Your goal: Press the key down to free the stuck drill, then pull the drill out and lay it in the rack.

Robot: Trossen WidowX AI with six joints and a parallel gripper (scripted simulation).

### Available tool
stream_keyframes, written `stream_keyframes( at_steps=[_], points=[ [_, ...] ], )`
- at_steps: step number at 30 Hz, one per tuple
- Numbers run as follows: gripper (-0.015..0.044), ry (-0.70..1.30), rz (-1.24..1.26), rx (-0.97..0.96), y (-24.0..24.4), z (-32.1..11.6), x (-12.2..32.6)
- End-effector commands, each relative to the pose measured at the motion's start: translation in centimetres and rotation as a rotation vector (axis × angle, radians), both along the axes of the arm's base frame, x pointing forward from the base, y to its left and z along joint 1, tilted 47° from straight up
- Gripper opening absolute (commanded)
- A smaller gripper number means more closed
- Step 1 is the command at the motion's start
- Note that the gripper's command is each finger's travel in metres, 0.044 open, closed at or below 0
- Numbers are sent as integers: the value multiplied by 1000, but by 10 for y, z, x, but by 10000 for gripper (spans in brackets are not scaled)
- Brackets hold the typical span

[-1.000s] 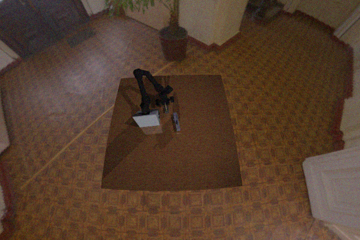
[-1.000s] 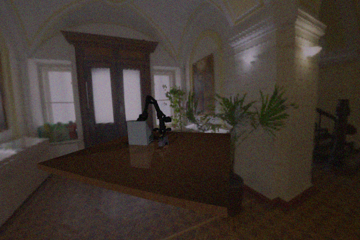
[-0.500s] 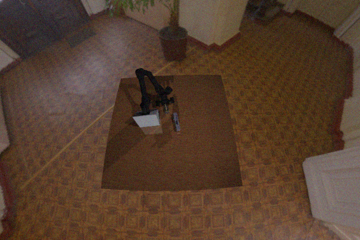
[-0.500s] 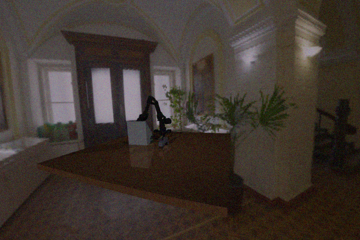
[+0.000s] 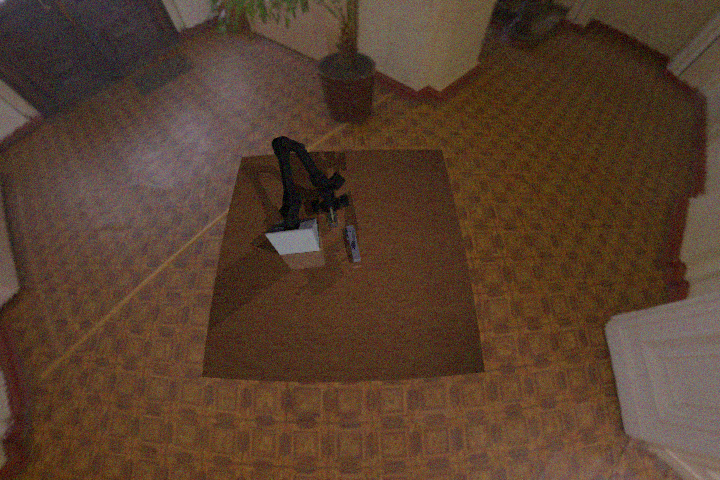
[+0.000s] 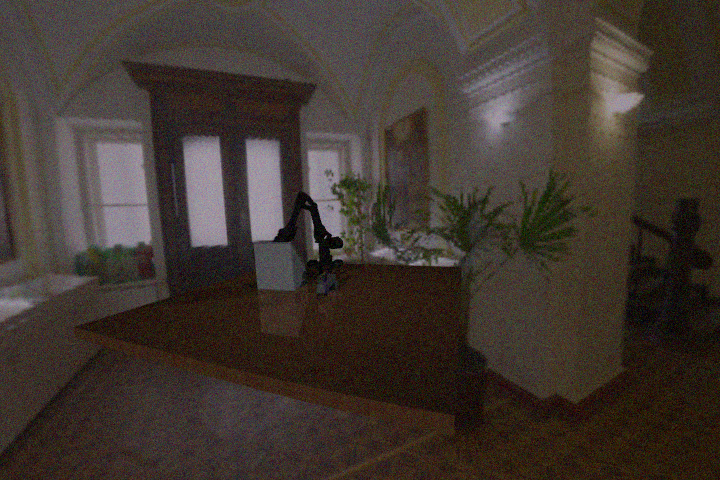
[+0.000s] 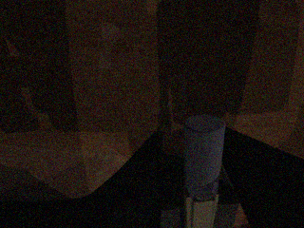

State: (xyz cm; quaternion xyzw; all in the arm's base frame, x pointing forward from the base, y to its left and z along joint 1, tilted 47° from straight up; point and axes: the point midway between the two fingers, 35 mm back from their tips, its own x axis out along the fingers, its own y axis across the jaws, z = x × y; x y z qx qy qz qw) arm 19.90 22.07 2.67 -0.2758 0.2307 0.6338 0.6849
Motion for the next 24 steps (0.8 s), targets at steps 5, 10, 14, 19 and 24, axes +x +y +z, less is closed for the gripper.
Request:
stream_keyframes(
  at_steps=[5,10,14,19,24],
  points=[
    [367,0,1,-2,0,0,0],
    [440,1,1,-4,-3,3,0],
    [440,2,-1,-11,-17,14,-2],
    [440,2,-2,-12,-30,25,-3],
    [440,1,-2,-13,-42,37,-4]
  ],
)
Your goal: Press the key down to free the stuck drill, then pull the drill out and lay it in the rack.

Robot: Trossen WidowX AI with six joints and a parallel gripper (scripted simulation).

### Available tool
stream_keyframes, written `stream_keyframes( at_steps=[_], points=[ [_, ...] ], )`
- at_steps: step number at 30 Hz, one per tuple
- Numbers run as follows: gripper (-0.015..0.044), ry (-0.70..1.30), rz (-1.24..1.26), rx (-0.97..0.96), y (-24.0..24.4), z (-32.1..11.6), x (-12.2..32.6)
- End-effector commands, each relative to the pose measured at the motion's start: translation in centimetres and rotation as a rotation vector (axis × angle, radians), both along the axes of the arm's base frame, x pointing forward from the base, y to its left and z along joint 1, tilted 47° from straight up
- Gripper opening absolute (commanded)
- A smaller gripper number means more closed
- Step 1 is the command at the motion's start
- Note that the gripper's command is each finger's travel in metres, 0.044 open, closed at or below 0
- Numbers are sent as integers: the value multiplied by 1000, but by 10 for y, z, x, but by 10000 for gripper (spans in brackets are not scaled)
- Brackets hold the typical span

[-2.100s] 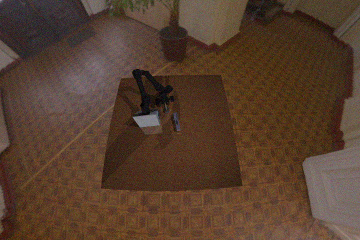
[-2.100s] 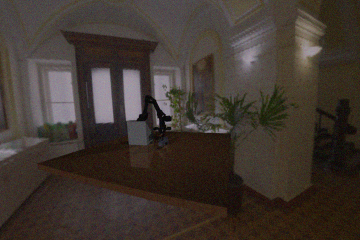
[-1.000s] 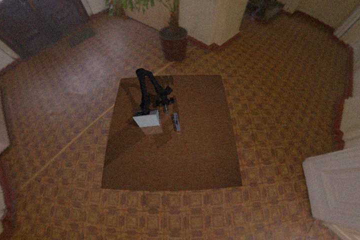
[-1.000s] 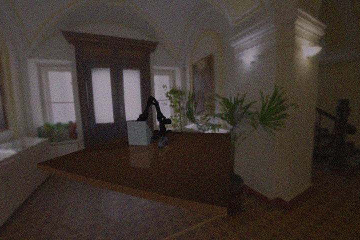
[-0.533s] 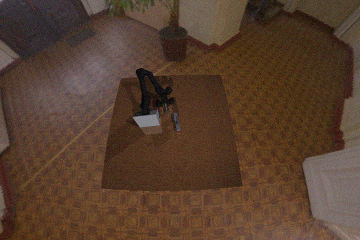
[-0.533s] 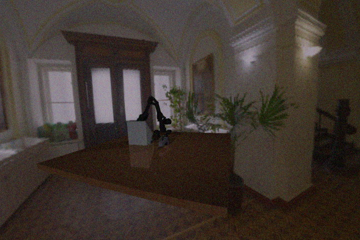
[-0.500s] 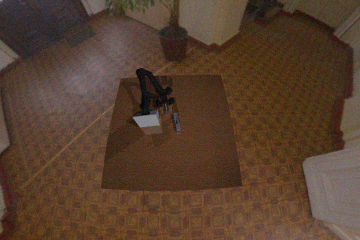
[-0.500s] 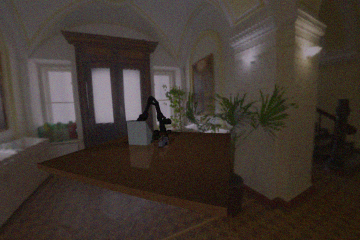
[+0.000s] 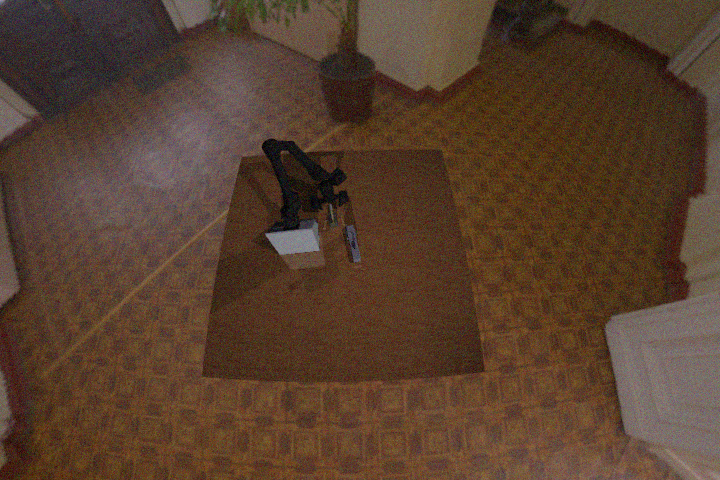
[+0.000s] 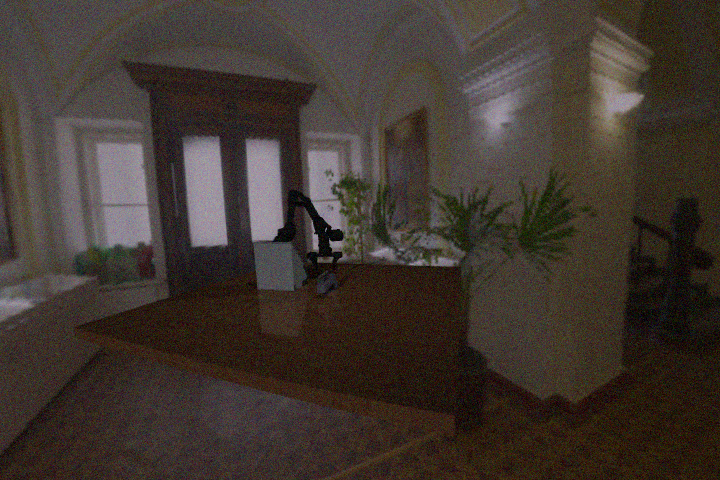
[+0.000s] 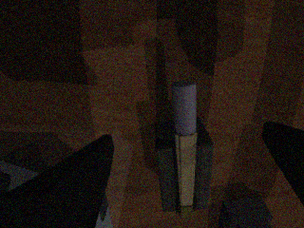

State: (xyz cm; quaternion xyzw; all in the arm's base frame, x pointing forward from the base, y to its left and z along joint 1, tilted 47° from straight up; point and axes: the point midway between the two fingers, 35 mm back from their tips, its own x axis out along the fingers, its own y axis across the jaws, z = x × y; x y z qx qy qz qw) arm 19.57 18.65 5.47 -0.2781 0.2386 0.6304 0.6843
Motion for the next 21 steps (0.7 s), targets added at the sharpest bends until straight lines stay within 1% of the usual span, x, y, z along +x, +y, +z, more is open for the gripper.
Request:
stream_keyframes(
  at_steps=[1,7,9,10,15,21],
  points=[
    [440,-5,5,2,-11,11,-1],
    [440,-5,5,2,-25,26,-3],
    [440,-6,5,1,-18,21,-2],
    [440,-20,24,9,-13,26,-1],
    [440,-152,212,94,37,76,-5],
    [440,-314,449,222,95,146,-37]
  ],
)
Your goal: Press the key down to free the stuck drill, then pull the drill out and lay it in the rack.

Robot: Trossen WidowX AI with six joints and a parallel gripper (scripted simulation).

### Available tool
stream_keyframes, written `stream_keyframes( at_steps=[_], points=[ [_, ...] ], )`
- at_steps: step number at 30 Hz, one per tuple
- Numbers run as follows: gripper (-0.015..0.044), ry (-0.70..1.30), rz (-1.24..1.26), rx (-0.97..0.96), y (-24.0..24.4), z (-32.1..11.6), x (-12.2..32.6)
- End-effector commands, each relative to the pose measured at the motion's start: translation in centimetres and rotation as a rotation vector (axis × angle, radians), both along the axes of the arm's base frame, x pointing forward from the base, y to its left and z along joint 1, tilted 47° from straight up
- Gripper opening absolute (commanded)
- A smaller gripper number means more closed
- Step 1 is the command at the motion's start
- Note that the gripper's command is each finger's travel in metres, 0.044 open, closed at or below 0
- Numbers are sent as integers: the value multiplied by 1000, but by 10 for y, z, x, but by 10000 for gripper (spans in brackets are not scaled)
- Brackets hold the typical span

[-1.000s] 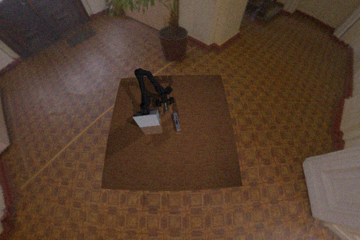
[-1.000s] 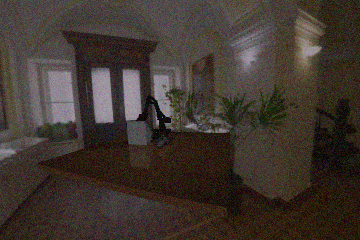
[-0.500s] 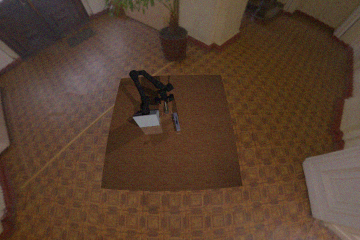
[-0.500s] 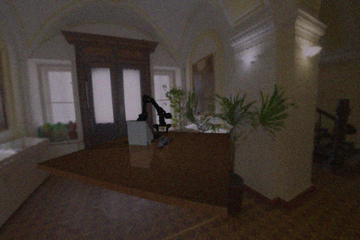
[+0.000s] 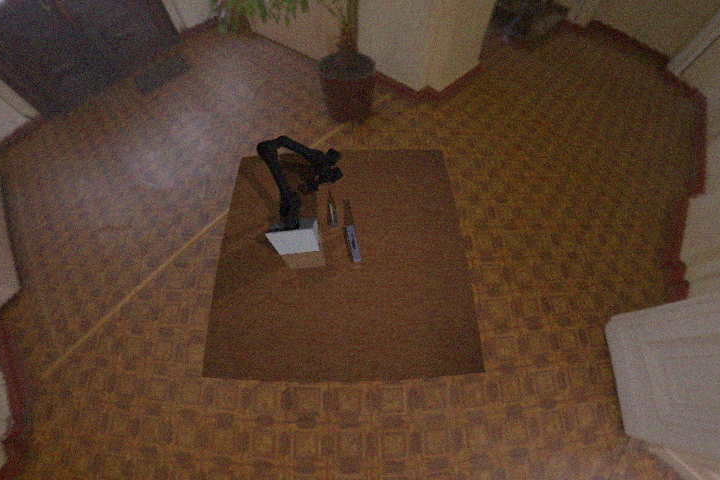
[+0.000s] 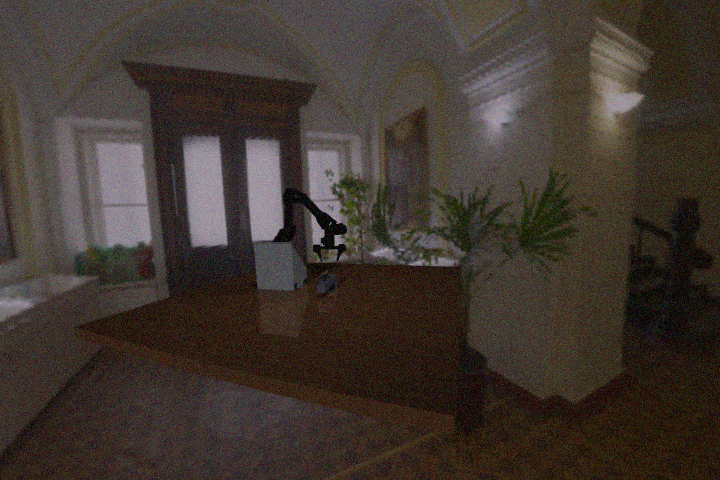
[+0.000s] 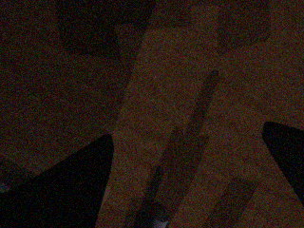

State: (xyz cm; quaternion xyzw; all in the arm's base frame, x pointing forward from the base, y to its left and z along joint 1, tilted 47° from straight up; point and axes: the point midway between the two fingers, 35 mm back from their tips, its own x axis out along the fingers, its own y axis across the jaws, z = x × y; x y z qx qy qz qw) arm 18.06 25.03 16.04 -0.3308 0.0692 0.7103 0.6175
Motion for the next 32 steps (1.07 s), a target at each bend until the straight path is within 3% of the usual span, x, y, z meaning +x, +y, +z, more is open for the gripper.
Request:
stream_keyframes(
  at_steps=[1,9,17,24,32],
  points=[
    [440,-114,176,101,39,52,-29],
    [440,-284,475,312,83,149,-108],
    [440,-369,742,558,84,243,-201],
    [440,-405,977,799,46,320,-282],
    [440,-394,1248,1112,-41,400,-353]
  ],
)
